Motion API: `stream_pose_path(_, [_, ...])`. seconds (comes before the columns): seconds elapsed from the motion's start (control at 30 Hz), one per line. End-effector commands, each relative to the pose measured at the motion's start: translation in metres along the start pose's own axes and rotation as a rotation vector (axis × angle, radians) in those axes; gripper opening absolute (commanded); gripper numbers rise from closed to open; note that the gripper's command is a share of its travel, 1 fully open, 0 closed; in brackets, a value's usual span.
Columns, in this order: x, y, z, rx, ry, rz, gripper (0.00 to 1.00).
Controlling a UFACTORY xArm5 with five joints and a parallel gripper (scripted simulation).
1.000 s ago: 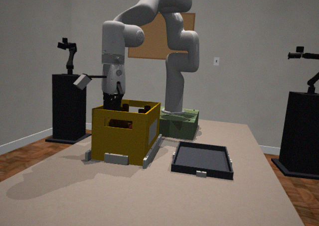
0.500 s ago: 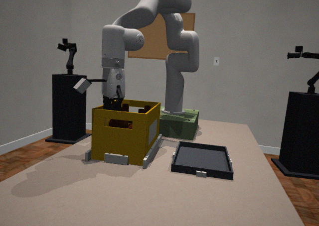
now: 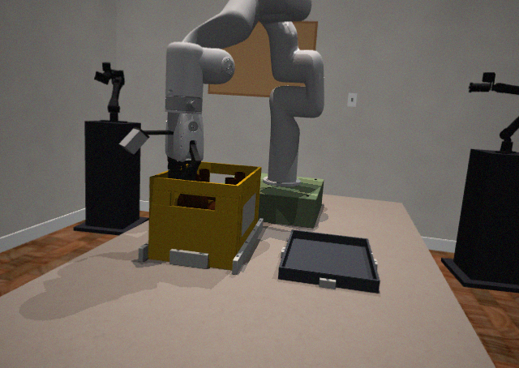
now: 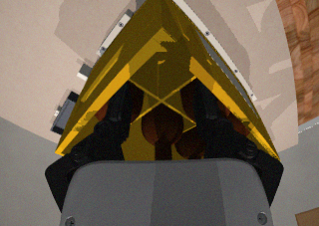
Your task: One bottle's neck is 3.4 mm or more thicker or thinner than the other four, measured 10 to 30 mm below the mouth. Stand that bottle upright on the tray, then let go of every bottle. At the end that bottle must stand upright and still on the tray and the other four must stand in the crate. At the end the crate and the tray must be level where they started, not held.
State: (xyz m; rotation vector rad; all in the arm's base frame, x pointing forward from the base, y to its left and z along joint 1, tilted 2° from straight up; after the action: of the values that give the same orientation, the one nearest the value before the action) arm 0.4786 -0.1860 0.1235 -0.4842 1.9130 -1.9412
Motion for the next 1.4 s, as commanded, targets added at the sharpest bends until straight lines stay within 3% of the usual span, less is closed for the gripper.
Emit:
stream_pose_path(0.0, [-0.0008,-0.0016,0.0009,0.003,0.000,0.003,0.65])
stream_pose_path(0.23, [-0.0008,-0.0016,0.0009,0.003,0.000,0.003,0.65])
stream_pose_path(0.27, [-0.0008,-0.0016,0.0009,0.003,0.000,0.003,0.00])
stream_pose_path(1.37, [-0.0008,-0.0016,0.0009,0.003,0.000,0.003,0.00])
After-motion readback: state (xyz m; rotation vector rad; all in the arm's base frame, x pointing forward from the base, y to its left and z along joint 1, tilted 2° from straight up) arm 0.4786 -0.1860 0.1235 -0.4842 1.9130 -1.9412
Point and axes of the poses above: the point where the finger pads meet when closed, its own y axis out along the fingers, its own x axis across the jaws, z = x × y, the point moved 4 cm from there along -y, back along the fingers, and after that the axes turned 13 degrees about y, right-handed, at the moved point
